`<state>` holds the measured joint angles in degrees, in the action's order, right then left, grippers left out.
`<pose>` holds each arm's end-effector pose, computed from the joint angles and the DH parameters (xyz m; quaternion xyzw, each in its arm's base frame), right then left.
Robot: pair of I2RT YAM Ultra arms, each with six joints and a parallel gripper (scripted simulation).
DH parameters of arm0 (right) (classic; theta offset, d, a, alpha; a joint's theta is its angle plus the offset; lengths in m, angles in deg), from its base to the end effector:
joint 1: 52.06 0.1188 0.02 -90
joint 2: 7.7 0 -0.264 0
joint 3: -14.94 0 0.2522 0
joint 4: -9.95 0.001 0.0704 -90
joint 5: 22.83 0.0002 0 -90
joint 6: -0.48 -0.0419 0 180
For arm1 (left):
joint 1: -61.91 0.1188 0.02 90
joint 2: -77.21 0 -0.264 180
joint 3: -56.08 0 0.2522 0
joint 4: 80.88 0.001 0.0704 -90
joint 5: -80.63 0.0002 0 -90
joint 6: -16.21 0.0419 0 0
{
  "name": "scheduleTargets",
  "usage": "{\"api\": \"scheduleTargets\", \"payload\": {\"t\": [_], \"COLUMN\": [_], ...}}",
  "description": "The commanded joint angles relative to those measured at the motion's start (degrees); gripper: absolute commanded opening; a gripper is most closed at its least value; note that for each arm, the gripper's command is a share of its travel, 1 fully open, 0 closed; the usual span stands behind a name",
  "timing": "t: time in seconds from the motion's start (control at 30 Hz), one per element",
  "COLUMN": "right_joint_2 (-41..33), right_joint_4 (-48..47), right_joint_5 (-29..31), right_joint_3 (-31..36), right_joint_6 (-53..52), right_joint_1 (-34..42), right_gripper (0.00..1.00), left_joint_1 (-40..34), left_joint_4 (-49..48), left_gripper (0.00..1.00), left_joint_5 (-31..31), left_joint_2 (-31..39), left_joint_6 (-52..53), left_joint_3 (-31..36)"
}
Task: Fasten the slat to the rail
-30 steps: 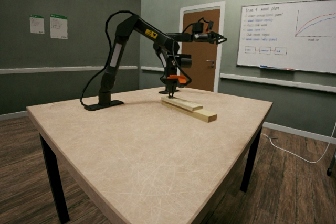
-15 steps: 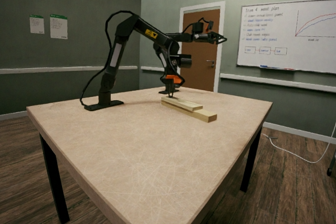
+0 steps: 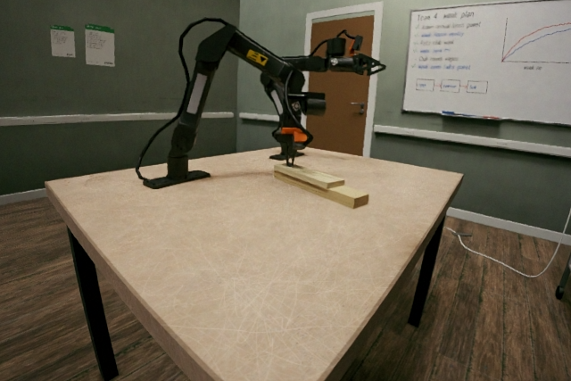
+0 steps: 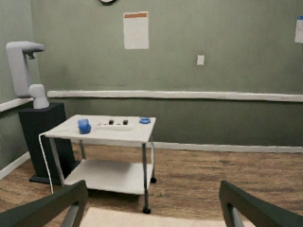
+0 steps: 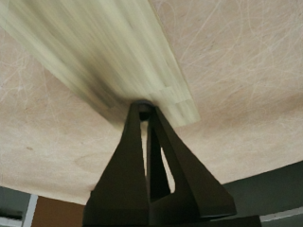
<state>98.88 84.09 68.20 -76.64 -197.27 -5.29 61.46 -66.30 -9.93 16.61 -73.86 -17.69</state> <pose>0.2330 0.2482 0.1943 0.5074 0.8616 0.0053 0.0104 0.2482 -0.0005 0.4033 -0.0010 0.7158 0.0003 0.6984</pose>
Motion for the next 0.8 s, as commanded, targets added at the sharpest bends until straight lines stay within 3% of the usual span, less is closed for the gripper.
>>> {"api": "scheduleTargets", "payload": {"t": [0.0, 0.2, 0.27, 0.77], "right_joint_2": [-0.34, -0.35, -0.33, -0.33], "right_joint_4": [-0.34, -0.33, -0.06, -0.06], "right_joint_5": [-1.5, -1.48, -0.02, -0.05], "right_joint_3": [1.27, 1.26, -0.24, -0.24], "right_joint_6": [-0.71, -0.7, -0.04, -0.04], "right_joint_1": [0.24, 0.24, 0.02, 0.02], "right_gripper": [0.12, 0.12, 0.34, 0.34], "left_joint_1": [0.43, 0.43, 0.21, -0.01], "left_joint_4": [-1.08, -1.08, -0.68, -0.27], "left_gripper": [1.0, 1.0, 1.0, 1.0], "left_joint_5": [0.53, 0.53, 0.27, 0.01], "left_joint_2": [0.74, 0.74, 0.43, 0.12], "left_joint_6": [0.09, 0.09, 0.04, 0.0], "left_joint_3": [-0.29, -0.29, -0.3, -0.3]}}
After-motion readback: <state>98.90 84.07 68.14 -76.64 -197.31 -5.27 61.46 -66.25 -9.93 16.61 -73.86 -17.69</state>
